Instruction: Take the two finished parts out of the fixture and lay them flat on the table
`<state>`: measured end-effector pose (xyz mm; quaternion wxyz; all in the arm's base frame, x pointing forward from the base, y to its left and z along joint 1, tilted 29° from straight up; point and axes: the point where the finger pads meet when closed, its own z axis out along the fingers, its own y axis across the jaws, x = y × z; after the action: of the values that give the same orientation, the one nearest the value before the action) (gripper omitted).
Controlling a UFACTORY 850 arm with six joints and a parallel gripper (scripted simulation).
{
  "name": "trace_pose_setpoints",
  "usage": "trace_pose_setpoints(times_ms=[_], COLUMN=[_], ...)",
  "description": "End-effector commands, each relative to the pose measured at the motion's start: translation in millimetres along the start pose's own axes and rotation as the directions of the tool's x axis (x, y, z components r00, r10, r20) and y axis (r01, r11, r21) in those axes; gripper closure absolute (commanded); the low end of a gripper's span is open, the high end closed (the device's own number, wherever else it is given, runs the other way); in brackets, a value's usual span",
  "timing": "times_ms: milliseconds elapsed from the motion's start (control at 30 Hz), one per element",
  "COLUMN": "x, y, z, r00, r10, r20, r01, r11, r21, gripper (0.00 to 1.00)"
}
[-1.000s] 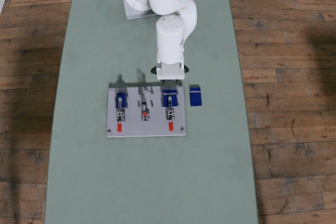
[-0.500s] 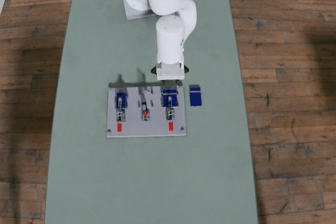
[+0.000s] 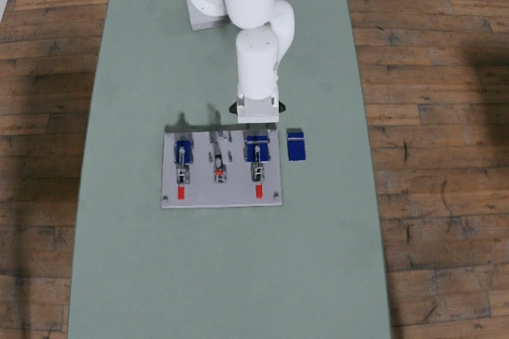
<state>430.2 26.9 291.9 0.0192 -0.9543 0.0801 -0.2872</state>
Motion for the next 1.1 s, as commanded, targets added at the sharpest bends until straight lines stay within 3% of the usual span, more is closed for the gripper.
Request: trace_pose_setpoints(times_ms=[0,1067], x=[0.4,-1.9], y=[-0.3,-0.2], z=[4.6,33.3], r00=[1.000,1.000], r10=[0.000,0.000], r20=[-0.007,-0.007], r01=[0.000,0.000], r11=[1.000,1.000], r21=[-0.004,-0.004], gripper=[0.52,0.52])
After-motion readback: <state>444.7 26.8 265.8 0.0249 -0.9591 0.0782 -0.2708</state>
